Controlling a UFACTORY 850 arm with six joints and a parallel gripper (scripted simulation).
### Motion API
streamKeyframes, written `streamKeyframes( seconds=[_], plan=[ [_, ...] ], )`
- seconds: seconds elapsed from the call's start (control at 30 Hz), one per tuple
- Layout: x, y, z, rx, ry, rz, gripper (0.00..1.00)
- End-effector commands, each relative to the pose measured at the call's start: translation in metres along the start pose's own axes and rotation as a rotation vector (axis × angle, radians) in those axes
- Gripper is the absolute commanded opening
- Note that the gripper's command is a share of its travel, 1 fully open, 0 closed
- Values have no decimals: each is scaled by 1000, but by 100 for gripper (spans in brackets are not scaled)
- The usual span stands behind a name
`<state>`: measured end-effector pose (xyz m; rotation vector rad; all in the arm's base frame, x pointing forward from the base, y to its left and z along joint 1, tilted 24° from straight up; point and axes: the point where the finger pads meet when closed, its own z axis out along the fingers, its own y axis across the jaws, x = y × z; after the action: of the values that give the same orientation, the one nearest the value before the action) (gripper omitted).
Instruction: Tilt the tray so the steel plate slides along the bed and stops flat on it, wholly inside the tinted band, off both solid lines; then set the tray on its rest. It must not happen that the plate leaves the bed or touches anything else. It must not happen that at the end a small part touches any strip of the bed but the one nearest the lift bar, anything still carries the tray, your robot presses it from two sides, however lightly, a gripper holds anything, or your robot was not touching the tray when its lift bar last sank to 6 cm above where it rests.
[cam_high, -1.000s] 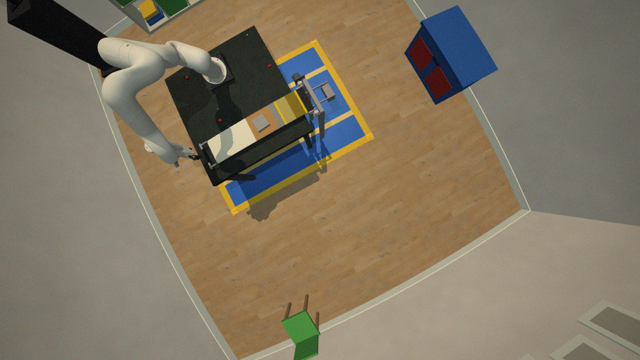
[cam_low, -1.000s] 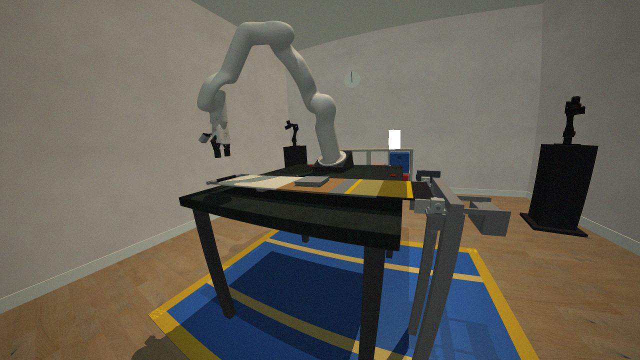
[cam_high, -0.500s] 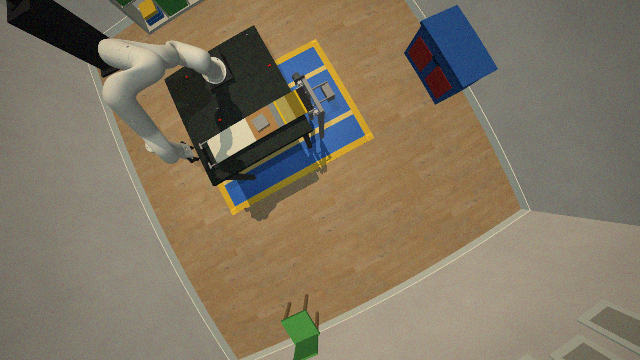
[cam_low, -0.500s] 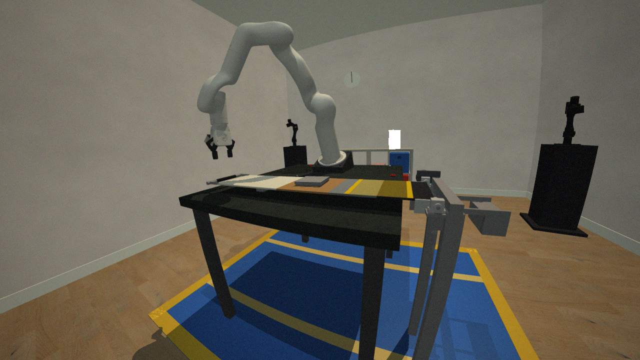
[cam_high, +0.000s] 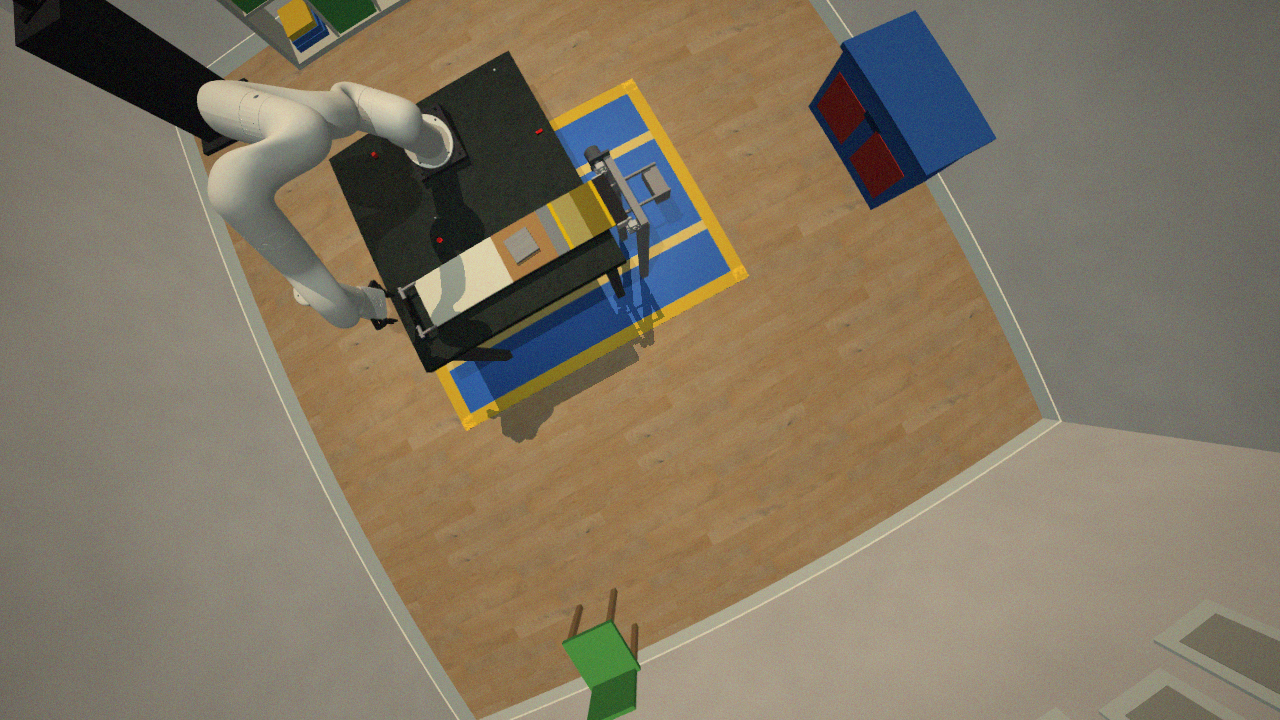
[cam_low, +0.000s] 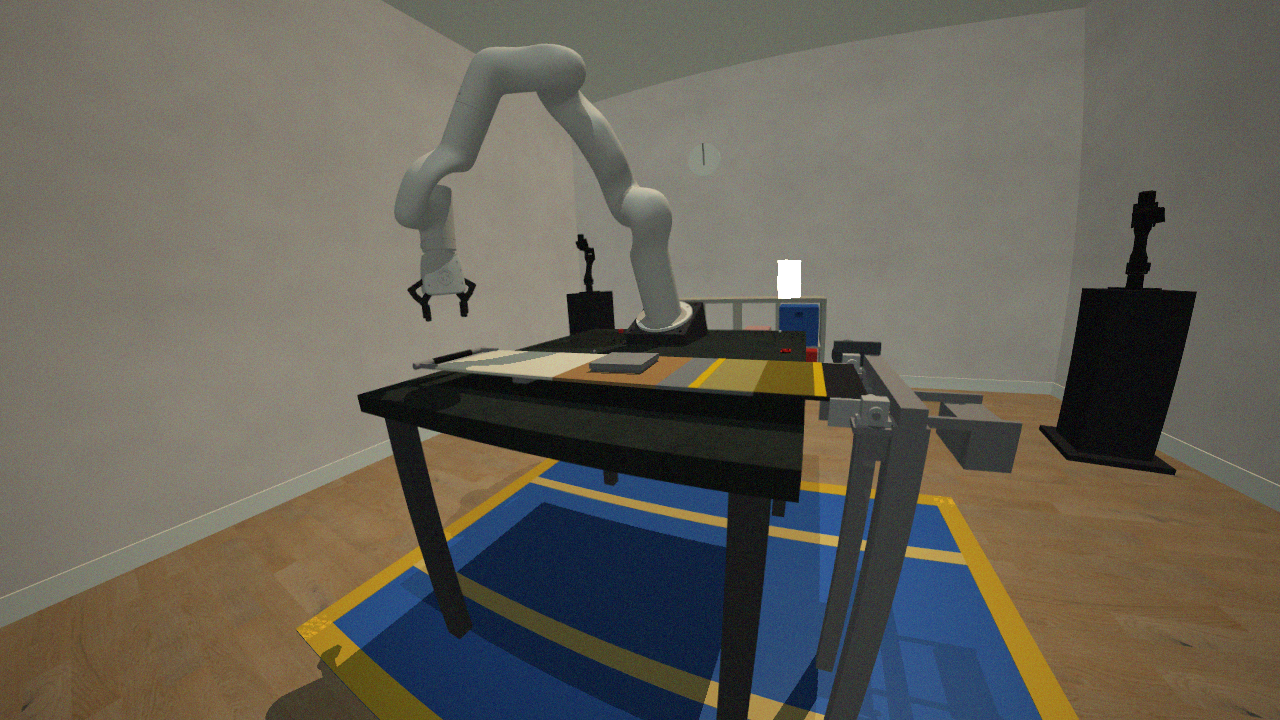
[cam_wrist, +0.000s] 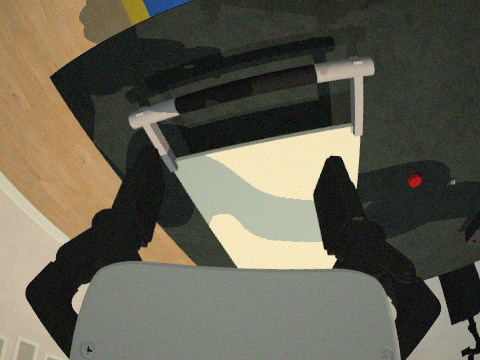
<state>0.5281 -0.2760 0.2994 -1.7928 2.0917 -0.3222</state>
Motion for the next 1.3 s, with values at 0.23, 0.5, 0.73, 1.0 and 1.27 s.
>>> streamKeyframes(
  seconds=[0.23, 0.5, 0.73, 1.0, 1.27],
  plan=[
    [0, -1, 4, -7, 8, 317, 100],
    [0, 0, 7, -7, 9, 500, 100],
    [0, 0, 11, -6, 10, 695, 100],
    [0, 0, 14, -5, 11, 877, 100],
    [1, 0, 17, -4, 12, 1100, 100]
  ],
)
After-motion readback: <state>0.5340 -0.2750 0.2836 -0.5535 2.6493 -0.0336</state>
